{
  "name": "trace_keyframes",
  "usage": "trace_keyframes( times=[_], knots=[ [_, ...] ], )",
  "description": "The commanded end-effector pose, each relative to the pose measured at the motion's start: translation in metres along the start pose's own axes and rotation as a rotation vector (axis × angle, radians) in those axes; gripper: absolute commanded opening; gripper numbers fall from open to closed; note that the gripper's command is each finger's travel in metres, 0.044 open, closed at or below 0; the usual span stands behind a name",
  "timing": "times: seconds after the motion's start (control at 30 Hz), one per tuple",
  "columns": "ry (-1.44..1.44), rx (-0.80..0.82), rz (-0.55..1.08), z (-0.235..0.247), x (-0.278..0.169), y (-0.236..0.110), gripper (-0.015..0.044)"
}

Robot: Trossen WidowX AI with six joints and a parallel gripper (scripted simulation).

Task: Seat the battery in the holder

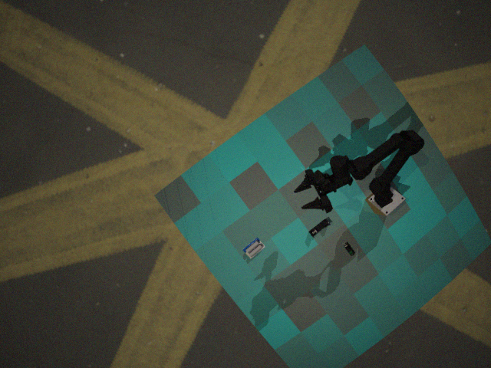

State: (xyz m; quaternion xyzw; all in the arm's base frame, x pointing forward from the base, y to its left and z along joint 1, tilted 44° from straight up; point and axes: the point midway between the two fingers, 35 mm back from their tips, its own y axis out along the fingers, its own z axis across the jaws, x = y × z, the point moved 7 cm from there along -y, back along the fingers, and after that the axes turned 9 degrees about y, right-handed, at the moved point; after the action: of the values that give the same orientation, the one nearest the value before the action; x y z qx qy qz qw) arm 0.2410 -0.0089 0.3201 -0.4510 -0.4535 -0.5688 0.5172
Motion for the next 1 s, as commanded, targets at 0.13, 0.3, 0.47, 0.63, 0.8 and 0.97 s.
trace_keyframes(
  times=[0.13, 0.3, 0.47, 0.63, 0.8, 0.97],
  knots=[
    [-0.112, -0.001, 0.246, 0.015, -0.041, 0.03, 0.0269],
    [-0.338, 0.037, 0.591, 0.043, -0.107, 0.054, 0.0222],
    [-0.632, 0.118, 0.911, 0.073, -0.176, 0.057, 0.0222],
    [-0.986, 0.236, 1.196, 0.099, -0.24, 0.041, 0.0222],
    [-1.39, 0.381, 1.439, 0.117, -0.298, 0.012, 0.0222],
    [-1.837, 0.543, 1.636, 0.127, -0.345, -0.024, 0.0222]
  ],
)
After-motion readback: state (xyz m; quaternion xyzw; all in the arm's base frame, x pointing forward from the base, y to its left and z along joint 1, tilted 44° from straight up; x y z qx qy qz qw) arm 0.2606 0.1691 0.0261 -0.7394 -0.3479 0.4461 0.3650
